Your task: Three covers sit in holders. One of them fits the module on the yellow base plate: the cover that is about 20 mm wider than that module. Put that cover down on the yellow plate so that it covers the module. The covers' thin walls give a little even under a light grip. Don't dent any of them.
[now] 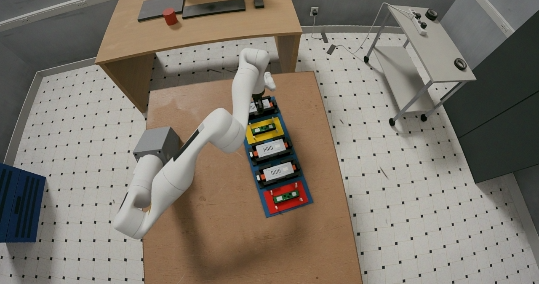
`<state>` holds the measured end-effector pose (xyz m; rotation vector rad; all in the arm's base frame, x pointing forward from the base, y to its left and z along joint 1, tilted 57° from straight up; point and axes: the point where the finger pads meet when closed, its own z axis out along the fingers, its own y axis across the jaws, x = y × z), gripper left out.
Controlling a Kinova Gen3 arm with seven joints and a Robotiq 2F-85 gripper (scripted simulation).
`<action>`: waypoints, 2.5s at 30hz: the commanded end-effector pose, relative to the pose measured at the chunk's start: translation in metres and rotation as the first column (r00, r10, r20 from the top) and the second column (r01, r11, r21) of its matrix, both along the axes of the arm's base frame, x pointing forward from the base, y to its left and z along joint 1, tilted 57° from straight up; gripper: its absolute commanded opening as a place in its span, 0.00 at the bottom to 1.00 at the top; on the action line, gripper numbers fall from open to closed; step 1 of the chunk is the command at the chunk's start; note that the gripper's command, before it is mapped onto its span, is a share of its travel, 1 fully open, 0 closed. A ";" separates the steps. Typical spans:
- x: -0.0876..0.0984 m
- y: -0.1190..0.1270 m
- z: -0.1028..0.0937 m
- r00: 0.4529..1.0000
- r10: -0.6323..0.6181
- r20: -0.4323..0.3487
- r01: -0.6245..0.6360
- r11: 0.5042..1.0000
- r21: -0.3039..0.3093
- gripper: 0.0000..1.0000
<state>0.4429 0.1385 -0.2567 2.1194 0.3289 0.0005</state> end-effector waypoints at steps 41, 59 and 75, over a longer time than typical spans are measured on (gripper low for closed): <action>0.003 -0.018 -0.012 1.000 0.001 0.001 -0.001 1.000 0.002 1.00; 0.005 -0.026 -0.018 1.000 0.001 0.001 -0.001 1.000 0.002 1.00; 0.005 -0.026 -0.018 1.000 0.001 0.001 -0.001 1.000 0.002 0.70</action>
